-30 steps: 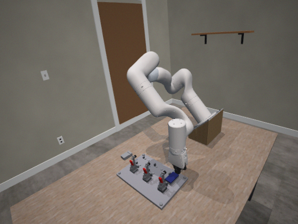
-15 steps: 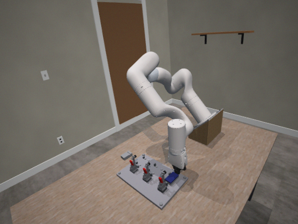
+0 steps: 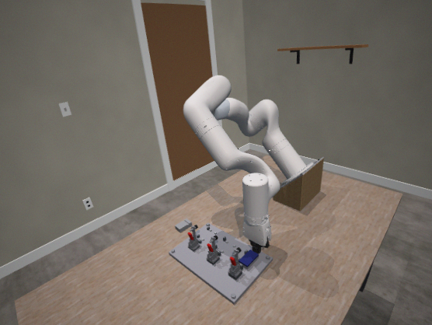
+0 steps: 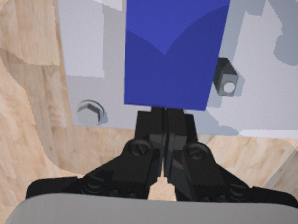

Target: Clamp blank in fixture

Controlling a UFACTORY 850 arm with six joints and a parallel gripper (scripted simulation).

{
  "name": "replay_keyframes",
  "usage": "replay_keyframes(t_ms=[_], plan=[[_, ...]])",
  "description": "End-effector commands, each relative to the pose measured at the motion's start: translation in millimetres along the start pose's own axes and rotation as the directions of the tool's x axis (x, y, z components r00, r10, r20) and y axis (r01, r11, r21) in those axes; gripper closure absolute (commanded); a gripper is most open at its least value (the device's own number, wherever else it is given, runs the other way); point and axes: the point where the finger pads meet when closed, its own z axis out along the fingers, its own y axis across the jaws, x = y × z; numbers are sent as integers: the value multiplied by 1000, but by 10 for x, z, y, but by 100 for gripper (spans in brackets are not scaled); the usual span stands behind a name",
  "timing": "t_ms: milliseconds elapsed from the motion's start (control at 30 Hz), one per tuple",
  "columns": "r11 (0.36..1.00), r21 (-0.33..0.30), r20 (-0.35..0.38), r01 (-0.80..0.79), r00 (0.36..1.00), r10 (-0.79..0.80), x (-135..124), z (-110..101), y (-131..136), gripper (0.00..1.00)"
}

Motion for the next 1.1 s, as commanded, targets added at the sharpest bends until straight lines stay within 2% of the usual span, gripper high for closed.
replay_keyframes(t_ms=[0, 900, 1067], plan=[[1000, 1, -2, -1, 1000, 1, 24, -9, -2, 100], [1000, 1, -2, -1, 1000, 1, 31, -9, -2, 100], [1000, 1, -2, -1, 1000, 1, -31, -9, -2, 100]])
